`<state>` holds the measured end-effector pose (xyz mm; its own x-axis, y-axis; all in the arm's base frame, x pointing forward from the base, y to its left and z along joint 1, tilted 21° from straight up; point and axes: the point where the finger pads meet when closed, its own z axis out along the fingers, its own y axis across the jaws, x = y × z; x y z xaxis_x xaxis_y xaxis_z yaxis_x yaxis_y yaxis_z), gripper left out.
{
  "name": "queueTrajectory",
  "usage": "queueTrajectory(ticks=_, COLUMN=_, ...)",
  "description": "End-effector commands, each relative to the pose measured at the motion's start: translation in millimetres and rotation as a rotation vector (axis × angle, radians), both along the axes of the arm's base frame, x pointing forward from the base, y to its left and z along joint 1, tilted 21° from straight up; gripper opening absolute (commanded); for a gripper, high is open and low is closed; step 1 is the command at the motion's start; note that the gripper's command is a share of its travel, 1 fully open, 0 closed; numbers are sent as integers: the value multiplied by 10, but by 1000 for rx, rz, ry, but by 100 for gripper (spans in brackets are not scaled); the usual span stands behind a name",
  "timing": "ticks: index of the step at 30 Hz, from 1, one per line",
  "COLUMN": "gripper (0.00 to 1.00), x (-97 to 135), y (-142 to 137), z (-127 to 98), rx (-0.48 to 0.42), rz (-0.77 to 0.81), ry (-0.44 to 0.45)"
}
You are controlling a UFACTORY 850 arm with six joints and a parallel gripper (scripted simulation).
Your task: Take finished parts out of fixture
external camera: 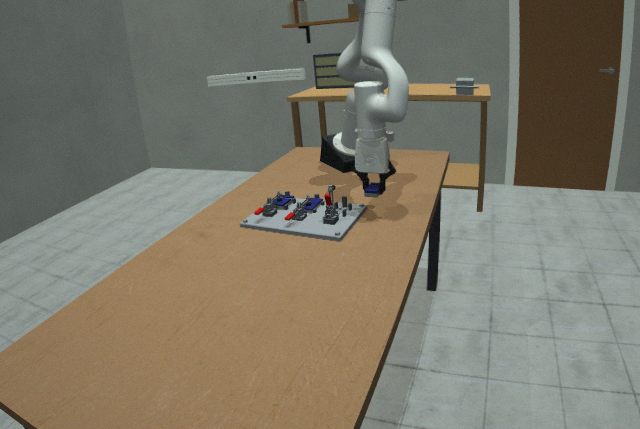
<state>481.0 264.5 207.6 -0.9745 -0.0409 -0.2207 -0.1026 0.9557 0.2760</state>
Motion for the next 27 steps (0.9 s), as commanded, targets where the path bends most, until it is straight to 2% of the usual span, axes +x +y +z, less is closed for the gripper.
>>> queueTrajectory(ticks=1, gripper=0, x=15, y=17, z=-41, rx=1, rz=0, ry=-1)
queueTrajectory(ticks=27, gripper=0, x=126, y=180, z=-558, rx=1, rz=0, ry=-1)
